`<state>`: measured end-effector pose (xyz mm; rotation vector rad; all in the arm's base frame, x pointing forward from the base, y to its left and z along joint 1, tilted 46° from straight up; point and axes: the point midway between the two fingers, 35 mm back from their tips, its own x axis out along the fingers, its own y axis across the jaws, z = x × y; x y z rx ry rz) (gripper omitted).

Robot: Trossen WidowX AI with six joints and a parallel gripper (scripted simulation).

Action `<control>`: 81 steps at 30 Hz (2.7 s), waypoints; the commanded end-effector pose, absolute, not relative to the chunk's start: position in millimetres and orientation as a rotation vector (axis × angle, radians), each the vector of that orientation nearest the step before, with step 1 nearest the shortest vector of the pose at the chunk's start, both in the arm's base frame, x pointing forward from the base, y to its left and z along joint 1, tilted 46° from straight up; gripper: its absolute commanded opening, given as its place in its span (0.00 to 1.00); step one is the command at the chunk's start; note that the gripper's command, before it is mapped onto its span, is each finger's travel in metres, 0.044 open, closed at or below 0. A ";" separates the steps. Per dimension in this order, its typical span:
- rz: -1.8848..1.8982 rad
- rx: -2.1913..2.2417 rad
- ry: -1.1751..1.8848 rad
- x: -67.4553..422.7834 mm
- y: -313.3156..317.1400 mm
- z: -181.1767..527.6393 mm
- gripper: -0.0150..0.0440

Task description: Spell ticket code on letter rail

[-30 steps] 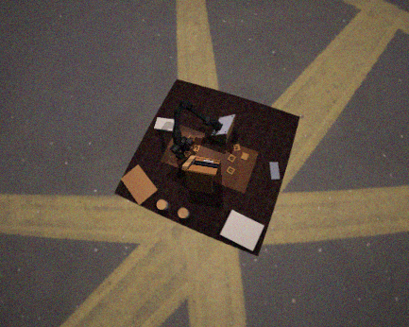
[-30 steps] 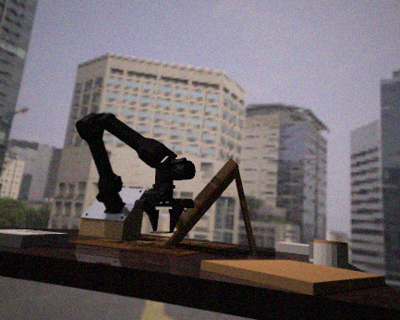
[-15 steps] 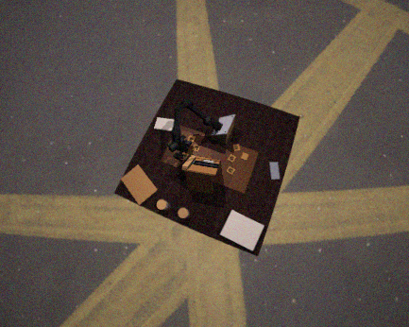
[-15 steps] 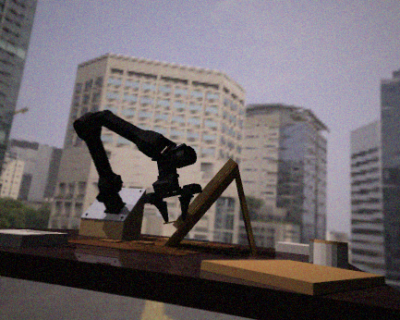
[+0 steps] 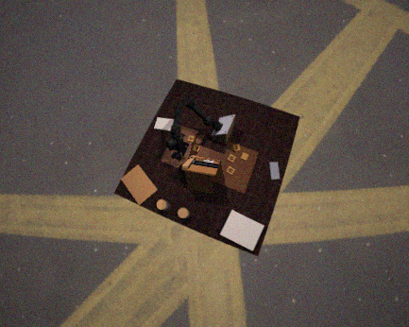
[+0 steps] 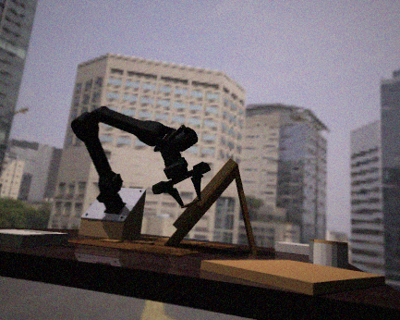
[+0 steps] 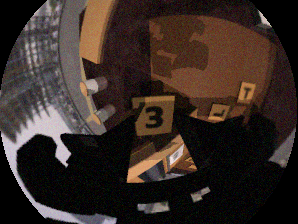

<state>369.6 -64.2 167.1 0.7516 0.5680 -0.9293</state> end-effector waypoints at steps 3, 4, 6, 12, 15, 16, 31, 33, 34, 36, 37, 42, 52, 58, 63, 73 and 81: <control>-0.796 0.738 0.564 382.5 -38.2 186.1 0.25; -0.773 0.735 0.563 384.3 -33.2 189.3 0.25; -0.726 0.729 0.561 387.8 -23.0 196.0 0.25; -0.585 0.708 0.553 395.8 8.1 216.7 0.25; -0.513 0.696 0.547 398.5 24.6 227.2 0.25; -0.491 0.690 0.548 399.3 30.9 229.2 0.25; -0.252 0.567 0.619 402.6 129.7 211.4 0.25; -0.233 0.536 0.629 401.1 138.3 206.3 0.25; -0.219 0.506 0.635 399.4 143.4 203.1 0.25; -0.195 0.445 0.649 395.8 153.9 194.4 0.25; -0.192 0.418 0.657 394.8 158.6 187.2 0.25; -0.178 0.283 0.691 387.4 180.3 150.6 0.25; -0.139 -0.023 0.737 357.4 217.7 74.2 0.25; -0.108 -0.215 0.744 332.4 232.2 32.3 0.25; -0.077 -0.381 0.742 308.8 238.9 0.2 0.25; -0.016 -0.683 0.713 264.9 239.0 -48.9 0.25; 0.006 -0.828 0.656 242.7 236.1 -68.8 0.25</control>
